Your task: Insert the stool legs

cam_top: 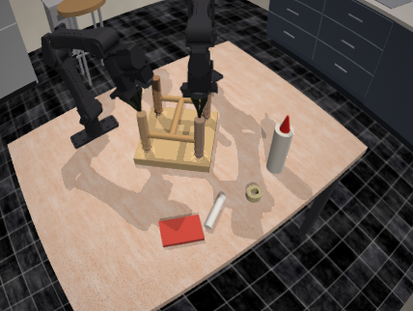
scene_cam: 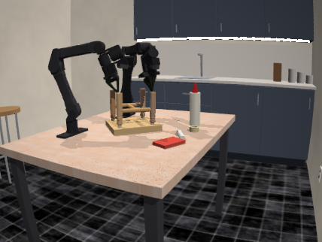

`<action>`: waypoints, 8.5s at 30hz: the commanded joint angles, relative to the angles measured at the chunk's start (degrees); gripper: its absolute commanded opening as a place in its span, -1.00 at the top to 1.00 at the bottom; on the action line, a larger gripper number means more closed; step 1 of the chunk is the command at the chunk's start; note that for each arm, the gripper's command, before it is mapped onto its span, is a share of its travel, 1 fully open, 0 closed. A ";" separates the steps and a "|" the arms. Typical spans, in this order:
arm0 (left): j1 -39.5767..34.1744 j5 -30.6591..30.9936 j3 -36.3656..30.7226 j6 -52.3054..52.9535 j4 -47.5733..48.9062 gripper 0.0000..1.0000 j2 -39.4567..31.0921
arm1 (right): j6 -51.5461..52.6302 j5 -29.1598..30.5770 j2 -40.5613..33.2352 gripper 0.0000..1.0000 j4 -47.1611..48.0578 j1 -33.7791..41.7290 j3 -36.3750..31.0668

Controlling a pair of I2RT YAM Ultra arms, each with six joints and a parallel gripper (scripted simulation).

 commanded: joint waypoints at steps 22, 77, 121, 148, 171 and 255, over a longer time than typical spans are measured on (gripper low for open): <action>0.19 0.25 -3.67 0.27 -6.27 1.00 2.91 | 1.11 0.41 2.18 1.00 -3.62 0.91 -4.76; 0.11 0.24 -22.86 0.16 6.68 1.00 -8.89 | 2.74 2.61 -7.79 1.00 -3.10 1.98 -16.06; 0.64 0.20 -9.79 0.52 5.12 1.00 -14.65 | 1.76 3.68 -9.13 1.00 8.69 1.41 -9.94; -0.18 0.15 -10.16 0.21 5.57 1.00 -13.25 | 2.43 4.04 -9.26 1.00 6.77 1.73 -8.46; -0.18 0.15 -10.16 0.21 5.57 1.00 -13.25 | 3.57 4.57 -10.34 1.00 -2.26 2.66 0.52; 3.69 -0.25 -32.07 -0.59 -0.01 1.00 -39.14 | -0.30 -0.07 9.01 1.00 -11.71 37.44 14.01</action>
